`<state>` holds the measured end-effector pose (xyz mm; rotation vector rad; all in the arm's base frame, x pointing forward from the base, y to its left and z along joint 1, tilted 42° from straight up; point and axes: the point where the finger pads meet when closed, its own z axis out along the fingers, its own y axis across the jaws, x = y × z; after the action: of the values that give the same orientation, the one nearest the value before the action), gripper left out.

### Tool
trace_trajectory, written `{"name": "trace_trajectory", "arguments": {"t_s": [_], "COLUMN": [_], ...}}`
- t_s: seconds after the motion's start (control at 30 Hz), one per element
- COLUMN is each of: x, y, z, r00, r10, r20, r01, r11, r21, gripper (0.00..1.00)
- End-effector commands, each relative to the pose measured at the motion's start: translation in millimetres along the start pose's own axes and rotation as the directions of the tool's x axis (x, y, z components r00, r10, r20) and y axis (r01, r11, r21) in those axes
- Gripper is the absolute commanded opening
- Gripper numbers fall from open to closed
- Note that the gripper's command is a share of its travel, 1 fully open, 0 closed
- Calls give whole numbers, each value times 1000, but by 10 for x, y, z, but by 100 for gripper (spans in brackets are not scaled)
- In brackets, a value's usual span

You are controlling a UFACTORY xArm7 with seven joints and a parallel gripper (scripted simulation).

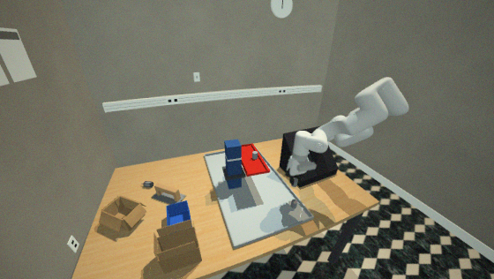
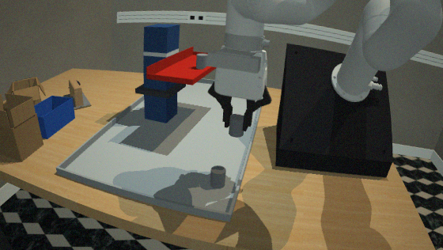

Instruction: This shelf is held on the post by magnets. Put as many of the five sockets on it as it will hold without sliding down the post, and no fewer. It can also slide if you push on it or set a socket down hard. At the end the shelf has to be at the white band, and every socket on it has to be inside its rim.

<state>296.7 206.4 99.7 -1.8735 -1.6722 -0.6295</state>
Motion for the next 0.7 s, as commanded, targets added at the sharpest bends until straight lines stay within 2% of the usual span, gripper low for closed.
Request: {"name": "trace_trajectory", "arguments": {"t_s": [0.0,0.13,0.67], "x": [4,4,4], "y": [-49,-80,-339], "z": [-170,-254,-950], "r00": [1000,1000,1000], "r10": [0,0,0], "r20": [-1,-1,-1], "r01": [0,0,0], "r11": [1000,1000,1000], "r21": [-3,-3,-3], "gripper": [0,0,0]}}
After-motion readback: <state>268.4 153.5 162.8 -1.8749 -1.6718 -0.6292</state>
